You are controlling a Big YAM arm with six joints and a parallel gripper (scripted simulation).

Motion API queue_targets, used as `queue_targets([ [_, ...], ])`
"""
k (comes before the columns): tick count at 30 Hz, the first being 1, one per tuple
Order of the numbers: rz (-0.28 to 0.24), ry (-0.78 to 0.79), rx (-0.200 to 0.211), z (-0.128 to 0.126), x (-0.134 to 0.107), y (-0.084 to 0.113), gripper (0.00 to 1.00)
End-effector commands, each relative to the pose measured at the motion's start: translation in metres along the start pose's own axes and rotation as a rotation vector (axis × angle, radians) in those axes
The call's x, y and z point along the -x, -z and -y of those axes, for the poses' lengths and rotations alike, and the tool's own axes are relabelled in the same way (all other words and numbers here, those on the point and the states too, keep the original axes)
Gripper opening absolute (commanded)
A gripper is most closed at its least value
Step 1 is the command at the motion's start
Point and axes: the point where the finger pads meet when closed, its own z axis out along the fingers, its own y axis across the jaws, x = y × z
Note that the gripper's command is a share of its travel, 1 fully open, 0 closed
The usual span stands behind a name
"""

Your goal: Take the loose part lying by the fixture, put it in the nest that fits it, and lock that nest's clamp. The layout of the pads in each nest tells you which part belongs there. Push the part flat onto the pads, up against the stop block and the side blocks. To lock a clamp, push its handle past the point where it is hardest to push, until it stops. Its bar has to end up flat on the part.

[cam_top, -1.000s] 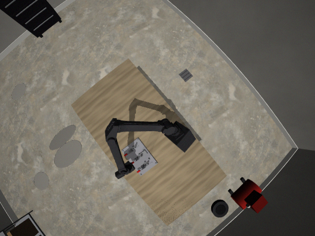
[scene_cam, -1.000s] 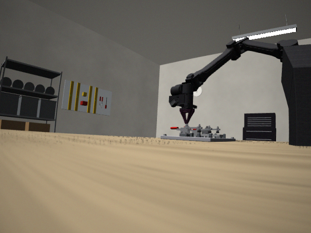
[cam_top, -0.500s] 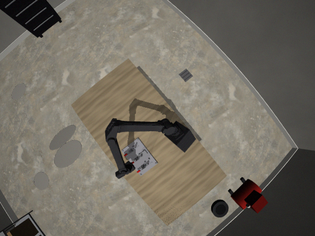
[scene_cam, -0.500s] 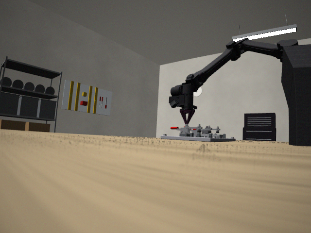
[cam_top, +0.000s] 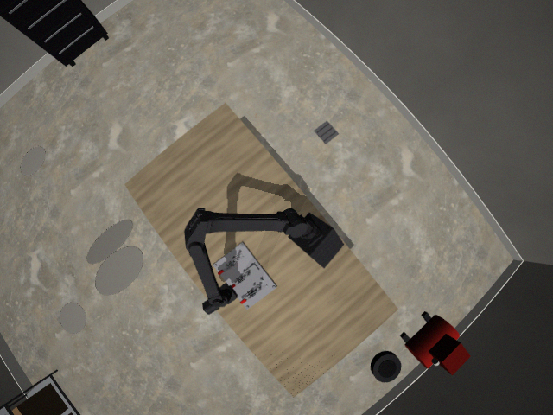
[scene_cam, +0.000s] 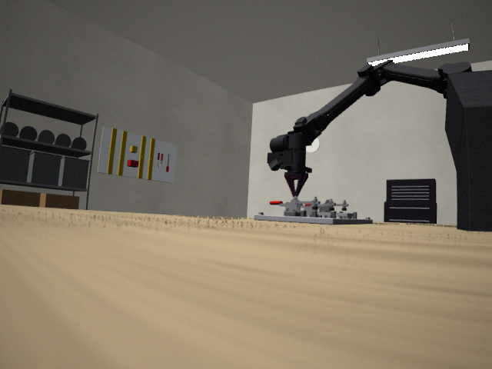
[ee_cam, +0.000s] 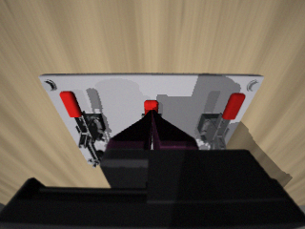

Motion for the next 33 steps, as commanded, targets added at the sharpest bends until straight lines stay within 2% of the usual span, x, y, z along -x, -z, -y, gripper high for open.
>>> queue_targets([
  [1,-0.009,-0.011,-0.001,0.003,0.002,-0.015,0.00],
  [15,-0.022,0.003,0.001,-0.001,-0.010,-0.021,0.00],
  [33,-0.018,-0.002,0.000,0.000,-0.007,-0.020,0.00],
])
